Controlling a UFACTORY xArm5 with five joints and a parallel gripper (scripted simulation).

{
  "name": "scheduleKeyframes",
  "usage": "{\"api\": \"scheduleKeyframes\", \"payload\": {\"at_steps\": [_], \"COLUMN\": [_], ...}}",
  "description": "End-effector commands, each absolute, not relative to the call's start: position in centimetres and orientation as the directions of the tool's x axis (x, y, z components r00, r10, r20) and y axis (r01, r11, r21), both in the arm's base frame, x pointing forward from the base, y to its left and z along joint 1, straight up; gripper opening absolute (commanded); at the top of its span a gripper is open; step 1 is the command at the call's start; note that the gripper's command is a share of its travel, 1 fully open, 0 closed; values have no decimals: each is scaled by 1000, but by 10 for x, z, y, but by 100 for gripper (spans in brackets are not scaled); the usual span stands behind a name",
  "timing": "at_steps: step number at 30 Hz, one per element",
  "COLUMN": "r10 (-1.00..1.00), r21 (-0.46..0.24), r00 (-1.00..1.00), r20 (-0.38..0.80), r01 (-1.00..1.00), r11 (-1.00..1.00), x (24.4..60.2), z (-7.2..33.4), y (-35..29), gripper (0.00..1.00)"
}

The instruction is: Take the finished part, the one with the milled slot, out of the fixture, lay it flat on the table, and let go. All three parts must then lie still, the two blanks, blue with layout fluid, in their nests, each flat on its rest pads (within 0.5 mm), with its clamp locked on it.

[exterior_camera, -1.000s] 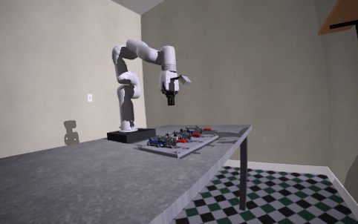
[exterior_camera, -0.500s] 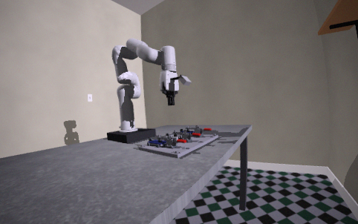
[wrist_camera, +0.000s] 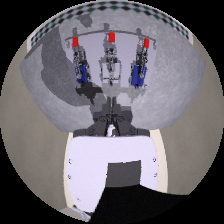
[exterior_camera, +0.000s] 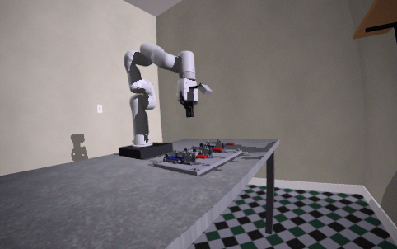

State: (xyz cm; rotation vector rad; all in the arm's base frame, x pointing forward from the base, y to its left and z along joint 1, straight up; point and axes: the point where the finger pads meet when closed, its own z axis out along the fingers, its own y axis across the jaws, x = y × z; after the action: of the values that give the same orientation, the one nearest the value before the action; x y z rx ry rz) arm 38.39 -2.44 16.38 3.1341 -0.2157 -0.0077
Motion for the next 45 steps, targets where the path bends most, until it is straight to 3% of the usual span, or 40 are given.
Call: {"api": "scheduleKeyframes", "payload": {"at_steps": [1,2,45], "r10": [-137,-137,-137], "r21": [0,0,0], "r00": [991,991,991], "r20": [-1,-1,-1], "r01": [-137,-137,-137], "r11": [-991,-991,-991], "x": [385,385,385], "z": [165,165,165], "y": [-24,-24,-24], "gripper": [0,100,100]}}
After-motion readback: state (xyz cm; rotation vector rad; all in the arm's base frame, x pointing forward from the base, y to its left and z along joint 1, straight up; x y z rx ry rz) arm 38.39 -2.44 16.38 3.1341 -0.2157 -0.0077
